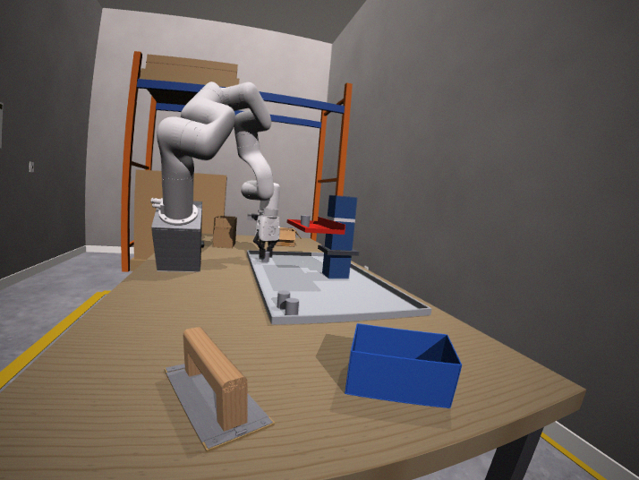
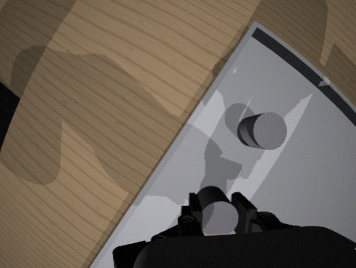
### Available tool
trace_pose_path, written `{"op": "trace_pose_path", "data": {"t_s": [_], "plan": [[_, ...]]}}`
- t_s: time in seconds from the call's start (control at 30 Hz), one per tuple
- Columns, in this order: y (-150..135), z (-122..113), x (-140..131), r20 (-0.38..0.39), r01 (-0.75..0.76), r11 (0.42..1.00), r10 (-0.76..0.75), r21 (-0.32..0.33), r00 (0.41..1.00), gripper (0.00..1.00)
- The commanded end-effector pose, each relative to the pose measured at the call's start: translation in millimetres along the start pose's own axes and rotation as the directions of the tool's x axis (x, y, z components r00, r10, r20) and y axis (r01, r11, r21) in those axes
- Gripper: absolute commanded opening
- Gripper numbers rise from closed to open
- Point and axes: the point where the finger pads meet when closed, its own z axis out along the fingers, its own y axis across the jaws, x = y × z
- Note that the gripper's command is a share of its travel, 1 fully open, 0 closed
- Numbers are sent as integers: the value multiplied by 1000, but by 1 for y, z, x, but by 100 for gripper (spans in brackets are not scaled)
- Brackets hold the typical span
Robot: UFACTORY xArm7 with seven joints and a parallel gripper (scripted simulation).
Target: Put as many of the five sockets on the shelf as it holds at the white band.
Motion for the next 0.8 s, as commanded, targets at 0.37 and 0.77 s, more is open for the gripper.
{"op": "trace_pose_path", "data": {"t_s": [0.37,0.77], "plan": [[2,-23,1,-1,0,1000,0,-5,1000,0],[2,-30,1,-1,0,1000,0,-5,1000,0]]}}
